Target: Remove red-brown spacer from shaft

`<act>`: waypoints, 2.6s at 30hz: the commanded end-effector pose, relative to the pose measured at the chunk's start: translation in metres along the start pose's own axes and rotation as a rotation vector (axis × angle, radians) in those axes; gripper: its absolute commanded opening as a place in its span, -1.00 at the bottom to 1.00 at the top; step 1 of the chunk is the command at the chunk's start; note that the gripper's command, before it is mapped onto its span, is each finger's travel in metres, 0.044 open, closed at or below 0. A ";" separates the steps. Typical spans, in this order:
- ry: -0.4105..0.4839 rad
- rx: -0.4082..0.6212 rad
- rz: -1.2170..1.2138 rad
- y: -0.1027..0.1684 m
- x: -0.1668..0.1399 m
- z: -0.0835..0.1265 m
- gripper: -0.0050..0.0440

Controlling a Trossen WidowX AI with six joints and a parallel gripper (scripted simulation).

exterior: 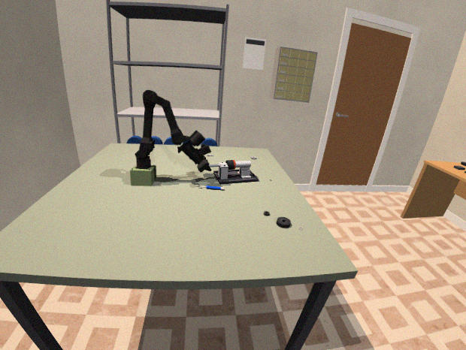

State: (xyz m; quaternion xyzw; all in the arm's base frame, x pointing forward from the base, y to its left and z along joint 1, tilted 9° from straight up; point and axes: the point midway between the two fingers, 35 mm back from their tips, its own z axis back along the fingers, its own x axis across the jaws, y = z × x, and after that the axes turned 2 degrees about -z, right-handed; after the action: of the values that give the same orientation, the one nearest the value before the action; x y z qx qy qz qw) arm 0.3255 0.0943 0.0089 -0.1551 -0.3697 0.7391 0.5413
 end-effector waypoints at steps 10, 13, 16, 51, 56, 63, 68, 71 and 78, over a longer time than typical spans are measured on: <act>-0.001 -0.029 0.011 -0.007 0.000 0.006 -1.00; -0.001 -0.029 0.011 -0.007 0.000 0.006 -1.00; -0.001 -0.029 0.011 -0.007 0.000 0.006 -1.00; -0.001 -0.029 0.012 -0.005 0.000 0.008 -1.00; -0.001 -0.029 0.012 -0.004 0.000 0.008 -1.00; -0.001 -0.029 0.012 -0.004 0.000 0.009 -1.00; -0.001 -0.029 0.012 -0.004 0.000 0.009 -1.00; -0.001 -0.029 0.012 -0.004 0.000 0.009 -1.00; -0.001 -0.029 0.012 -0.003 0.000 0.010 -1.00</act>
State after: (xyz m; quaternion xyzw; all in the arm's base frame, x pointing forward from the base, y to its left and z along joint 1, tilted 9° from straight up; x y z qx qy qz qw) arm 0.3191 0.0916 0.0086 -0.1549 -0.3698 0.7392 0.5411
